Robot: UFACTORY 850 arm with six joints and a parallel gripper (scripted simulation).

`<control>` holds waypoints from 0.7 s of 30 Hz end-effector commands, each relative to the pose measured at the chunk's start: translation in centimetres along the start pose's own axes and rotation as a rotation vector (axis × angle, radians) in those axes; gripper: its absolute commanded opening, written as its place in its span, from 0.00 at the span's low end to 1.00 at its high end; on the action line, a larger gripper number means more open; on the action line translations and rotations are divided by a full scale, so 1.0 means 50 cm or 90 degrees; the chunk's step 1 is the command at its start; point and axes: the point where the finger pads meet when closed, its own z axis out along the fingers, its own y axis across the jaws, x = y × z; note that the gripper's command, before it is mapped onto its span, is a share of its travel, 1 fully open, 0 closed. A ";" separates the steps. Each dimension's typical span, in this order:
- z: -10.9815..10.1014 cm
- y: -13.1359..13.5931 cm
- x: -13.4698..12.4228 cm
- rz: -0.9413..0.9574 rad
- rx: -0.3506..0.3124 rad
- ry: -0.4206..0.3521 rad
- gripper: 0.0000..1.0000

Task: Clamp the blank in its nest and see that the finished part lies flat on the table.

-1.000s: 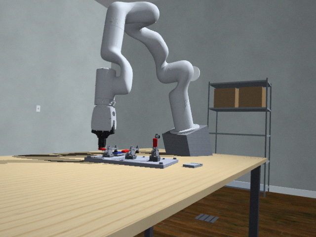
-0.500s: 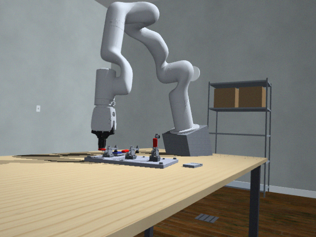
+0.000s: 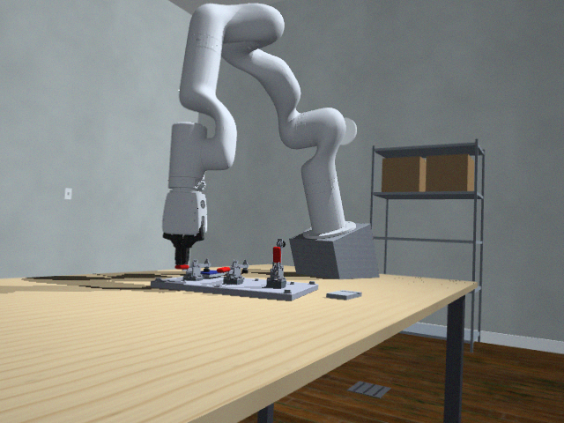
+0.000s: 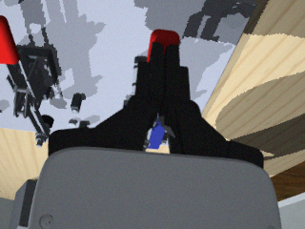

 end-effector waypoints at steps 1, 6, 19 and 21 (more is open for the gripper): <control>0.001 0.000 0.000 0.000 0.000 0.000 0.00; 0.001 0.000 0.000 0.000 0.000 0.000 0.00; 0.005 0.000 0.000 0.000 0.000 0.000 0.00; 0.005 0.000 0.000 0.000 0.000 0.000 0.00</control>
